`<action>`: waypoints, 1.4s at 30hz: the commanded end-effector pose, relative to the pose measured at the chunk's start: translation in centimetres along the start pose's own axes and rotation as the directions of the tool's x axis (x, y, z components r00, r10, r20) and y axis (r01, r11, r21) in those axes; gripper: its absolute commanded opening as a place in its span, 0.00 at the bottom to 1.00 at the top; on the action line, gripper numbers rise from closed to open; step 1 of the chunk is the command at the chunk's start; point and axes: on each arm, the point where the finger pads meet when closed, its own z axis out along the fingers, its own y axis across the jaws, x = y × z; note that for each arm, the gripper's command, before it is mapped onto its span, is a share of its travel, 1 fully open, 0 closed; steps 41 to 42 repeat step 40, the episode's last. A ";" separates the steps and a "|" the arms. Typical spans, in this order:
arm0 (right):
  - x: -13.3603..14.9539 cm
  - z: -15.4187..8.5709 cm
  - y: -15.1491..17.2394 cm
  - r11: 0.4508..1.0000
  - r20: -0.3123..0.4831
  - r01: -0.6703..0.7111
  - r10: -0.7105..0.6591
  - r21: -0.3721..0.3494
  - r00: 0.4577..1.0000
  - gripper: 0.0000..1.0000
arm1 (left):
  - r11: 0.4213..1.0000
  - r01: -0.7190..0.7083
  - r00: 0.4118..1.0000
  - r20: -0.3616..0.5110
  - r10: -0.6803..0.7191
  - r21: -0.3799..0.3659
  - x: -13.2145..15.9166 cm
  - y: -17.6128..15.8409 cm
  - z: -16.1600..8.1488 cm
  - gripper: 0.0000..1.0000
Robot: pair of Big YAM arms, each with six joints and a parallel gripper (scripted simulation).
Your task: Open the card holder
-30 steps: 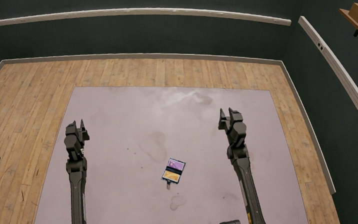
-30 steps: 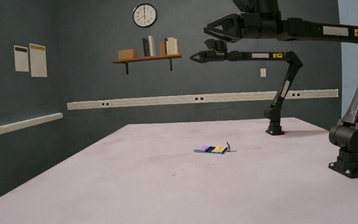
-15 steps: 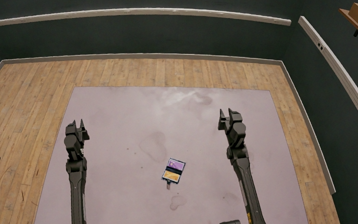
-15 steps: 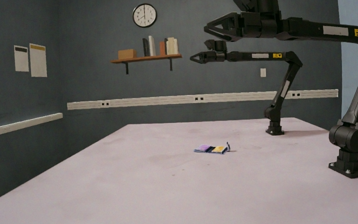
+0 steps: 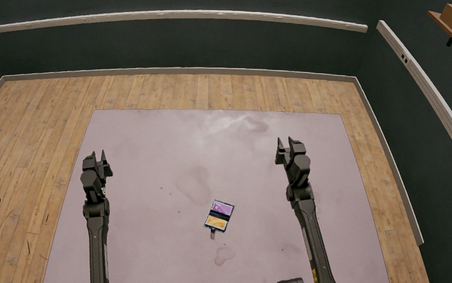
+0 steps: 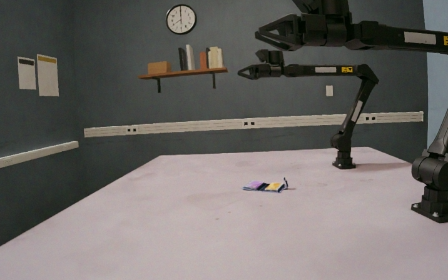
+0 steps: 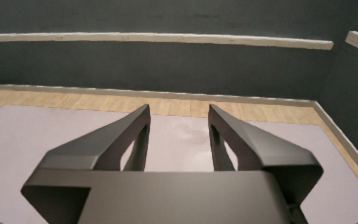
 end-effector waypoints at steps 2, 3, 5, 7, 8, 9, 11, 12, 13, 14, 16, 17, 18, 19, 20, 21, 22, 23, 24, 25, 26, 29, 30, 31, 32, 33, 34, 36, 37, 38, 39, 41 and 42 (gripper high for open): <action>-2.6 0.3 0.5 1.000 0.043 -0.001 0.001 -0.008 0.999 0.43 | 1.000 0.000 0.997 0.076 0.000 0.000 -4.5 0.0 0.0 0.36; -2.6 0.3 0.5 1.000 0.043 -0.001 0.002 -0.009 0.999 0.43 | 1.000 0.000 0.997 0.076 0.000 0.000 -4.4 0.0 0.0 0.36; -2.6 0.3 0.5 1.000 0.042 -0.002 0.002 -0.009 0.999 0.43 | 1.000 0.000 0.997 0.076 0.000 0.000 -4.4 0.0 -0.1 0.36; -2.6 0.3 0.5 1.000 0.042 -0.002 0.002 -0.009 0.999 0.43 | 1.000 0.000 0.997 0.076 0.000 0.000 -4.4 0.0 -0.1 0.36; -2.6 0.3 0.5 1.000 0.042 -0.002 0.002 -0.009 0.999 0.43 | 1.000 0.000 0.997 0.076 0.000 0.000 -4.4 0.0 -0.1 0.36; -2.6 0.3 0.5 1.000 0.042 -0.002 0.002 -0.009 0.999 0.43 | 1.000 0.000 0.997 0.076 0.000 0.000 -4.4 0.0 -0.1 0.36; -2.6 0.3 0.5 1.000 0.042 -0.003 0.003 -0.008 0.999 0.43 | 1.000 0.000 0.997 0.076 0.000 0.000 -4.4 0.0 -0.2 0.36; -2.6 0.3 0.5 1.000 0.042 -0.003 0.003 -0.008 0.999 0.43 | 1.000 0.000 0.997 0.076 0.000 0.000 -4.4 0.0 -0.3 0.36; -2.7 0.3 0.5 1.000 0.041 -0.003 0.004 -0.008 0.999 0.43 | 1.000 0.000 0.997 0.076 0.000 0.000 -4.3 0.0 -0.3 0.36; -2.7 0.3 0.5 1.000 0.041 -0.004 0.004 -0.008 0.999 0.43 | 1.000 0.000 0.997 0.075 0.000 0.000 -4.3 0.0 -0.3 0.36; -2.7 0.3 0.5 1.000 0.041 -0.004 0.005 -0.008 0.999 0.43 | 1.000 0.000 0.997 0.075 0.000 0.000 -4.3 0.0 -0.4 0.36; -2.7 0.3 0.5 1.000 0.041 -0.005 0.005 -0.009 0.999 0.43 | 1.000 0.000 0.997 0.075 0.000 0.000 -4.3 0.0 -0.4 0.36; -2.7 0.3 0.5 1.000 0.041 -0.005 0.005 -0.009 0.999 0.43 | 1.000 0.000 0.997 0.075 0.000 0.000 -4.3 0.0 -0.4 0.36; -2.7 0.3 0.5 1.000 0.040 -0.005 0.005 -0.009 0.999 0.43 | 1.000 0.000 0.997 0.075 0.000 0.000 -4.3 0.0 -0.5 0.36; -2.7 0.3 0.5 1.000 0.040 -0.005 0.006 -0.009 0.999 0.43 | 1.000 0.000 0.997 0.075 0.000 0.000 -4.3 0.0 -0.5 0.36; -2.7 0.3 0.5 1.000 0.040 -0.006 0.006 -0.009 0.999 0.43 | 1.000 0.000 0.997 0.075 0.000 0.000 -4.2 0.0 -0.5 0.36; -2.7 0.3 0.5 1.000 0.040 -0.006 0.006 -0.009 0.999 0.43 | 1.000 0.000 0.997 0.075 0.000 0.000 -4.2 0.0 -0.6 0.36; -2.7 0.3 0.5 1.000 0.040 -0.006 0.007 -0.009 0.999 0.43 | 1.000 0.000 0.997 0.075 0.000 0.000 -4.2 0.0 -0.6 0.36; -2.7 0.3 0.5 1.000 0.040 -0.006 0.007 -0.009 0.999 0.43 | 1.000 0.000 0.997 0.075 0.000 0.000 -4.2 0.0 -0.6 0.36; -2.7 0.3 0.5 1.000 0.040 -0.006 0.007 -0.009 0.999 0.43 | 1.000 0.000 0.997 0.075 0.000 0.000 -4.2 0.0 -0.6 0.36; -2.7 0.3 0.5 1.000 0.040 -0.006 0.007 -0.009 0.999 0.43 | 1.000 0.000 0.997 0.075 0.000 0.000 -4.2 0.0 -0.6 0.36; -2.7 0.3 0.5 1.000 0.039 -0.007 0.008 -0.009 0.999 0.43 | 1.000 0.000 0.997 0.075 0.000 0.000 -4.2 0.0 -0.7 0.36; -2.7 0.3 0.5 1.000 0.039 -0.008 0.008 -0.009 0.999 0.43 | 1.000 0.000 0.997 0.075 0.000 0.000 -4.2 0.0 -0.8 0.36; -2.8 0.3 0.5 1.000 0.039 -0.008 0.008 -0.009 0.999 0.43 | 1.000 0.000 0.997 0.075 0.000 0.000 -4.2 0.0 -0.8 0.36; -2.8 0.3 0.5 1.000 0.039 -0.008 0.009 -0.009 0.999 0.43 | 1.000 0.000 0.997 0.074 0.000 0.000 -4.1 0.0 -0.8 0.36; -2.8 0.3 0.5 1.000 0.038 -0.008 0.009 -0.009 0.999 0.43 | 1.000 0.000 0.997 0.074 0.000 0.000 -4.1 0.0 -0.8 0.36; -2.8 0.3 0.5 1.000 0.038 -0.009 0.009 -0.009 0.999 0.43 | 1.000 0.000 0.997 0.073 0.000 0.000 -4.0 0.0 -0.8 0.36; -2.8 0.3 0.5 1.000 0.038 -0.009 0.010 -0.009 0.999 0.43 | 1.000 0.000 0.998 0.070 0.000 0.000 -3.9 0.0 -0.7 0.36; -2.8 0.3 0.5 1.000 0.038 -0.009 0.010 -0.009 0.999 0.43 | 1.000 0.000 0.998 0.070 0.000 0.000 -3.8 0.0 -0.7 0.36; -2.8 0.3 0.5 1.000 0.038 -0.009 0.010 -0.009 0.999 0.43 | 1.000 0.000 0.998 0.070 0.000 0.000 -3.8 0.0 -0.7 0.36; -2.8 0.3 0.5 1.000 0.038 -0.009 0.010 -0.009 0.999 0.43 | 1.000 0.000 0.998 0.070 0.000 0.000 -3.8 0.0 -0.7 0.36; -2.8 0.3 0.5 1.000 0.038 -0.009 0.010 -0.009 0.999 0.43 | 1.000 0.000 0.998 0.070 0.000 0.000 -3.8 0.0 -0.7 0.36; -2.8 0.3 0.5 1.000 0.038 -0.009 0.010 -0.009 0.999 0.43 | 1.000 0.000 0.998 0.070 0.000 0.000 -3.8 0.0 -0.7 0.36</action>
